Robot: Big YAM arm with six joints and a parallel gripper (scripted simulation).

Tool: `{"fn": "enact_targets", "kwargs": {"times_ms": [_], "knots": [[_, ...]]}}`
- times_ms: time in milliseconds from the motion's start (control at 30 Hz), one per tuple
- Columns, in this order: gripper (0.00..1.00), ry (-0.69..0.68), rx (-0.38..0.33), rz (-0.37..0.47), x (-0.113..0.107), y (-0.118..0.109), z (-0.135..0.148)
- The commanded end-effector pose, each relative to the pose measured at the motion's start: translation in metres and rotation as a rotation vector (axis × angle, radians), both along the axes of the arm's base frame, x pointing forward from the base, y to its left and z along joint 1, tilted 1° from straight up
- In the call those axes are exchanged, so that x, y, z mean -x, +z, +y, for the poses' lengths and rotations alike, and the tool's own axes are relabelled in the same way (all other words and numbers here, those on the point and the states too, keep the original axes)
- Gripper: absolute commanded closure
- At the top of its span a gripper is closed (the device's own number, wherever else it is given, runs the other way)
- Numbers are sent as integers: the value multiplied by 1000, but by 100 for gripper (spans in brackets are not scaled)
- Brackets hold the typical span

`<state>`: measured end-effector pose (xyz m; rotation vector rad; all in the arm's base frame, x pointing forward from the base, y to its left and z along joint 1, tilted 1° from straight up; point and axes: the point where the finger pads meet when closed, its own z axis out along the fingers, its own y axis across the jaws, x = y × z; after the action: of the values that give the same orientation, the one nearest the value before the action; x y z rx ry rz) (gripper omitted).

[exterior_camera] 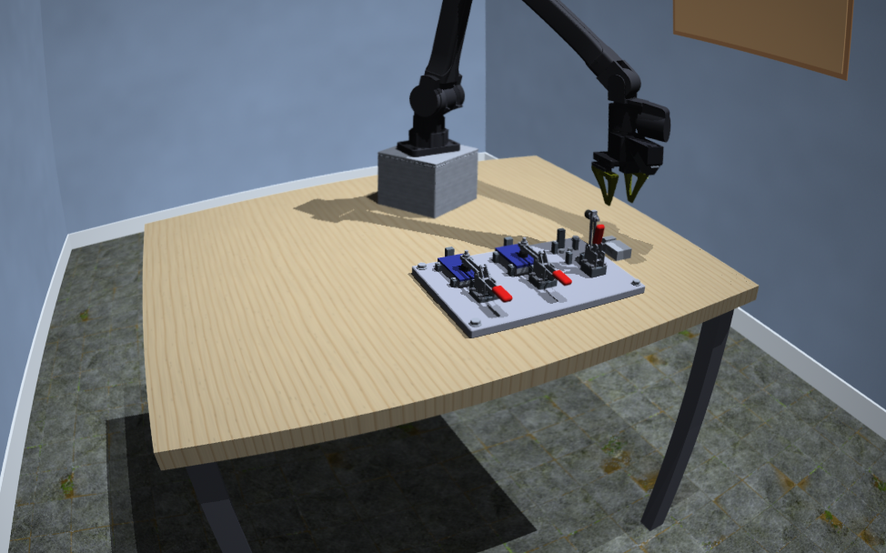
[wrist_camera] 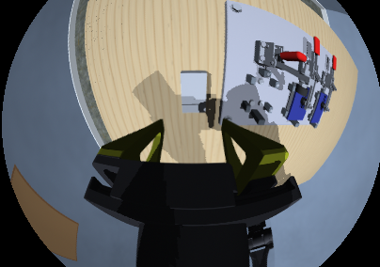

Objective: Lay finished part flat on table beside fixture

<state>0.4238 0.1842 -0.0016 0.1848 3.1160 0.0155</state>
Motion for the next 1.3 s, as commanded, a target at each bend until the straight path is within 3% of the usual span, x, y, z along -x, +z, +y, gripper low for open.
{"fn": "enact_targets", "kwargs": {"times_ms": [0, 867, 1267], "knots": [[36, 5, -34, -66, -24, 31, 16], [36, 5, -32, -61, -22, 28, 15], [36, 5, -20, -35, -9, 18, 9]]}}
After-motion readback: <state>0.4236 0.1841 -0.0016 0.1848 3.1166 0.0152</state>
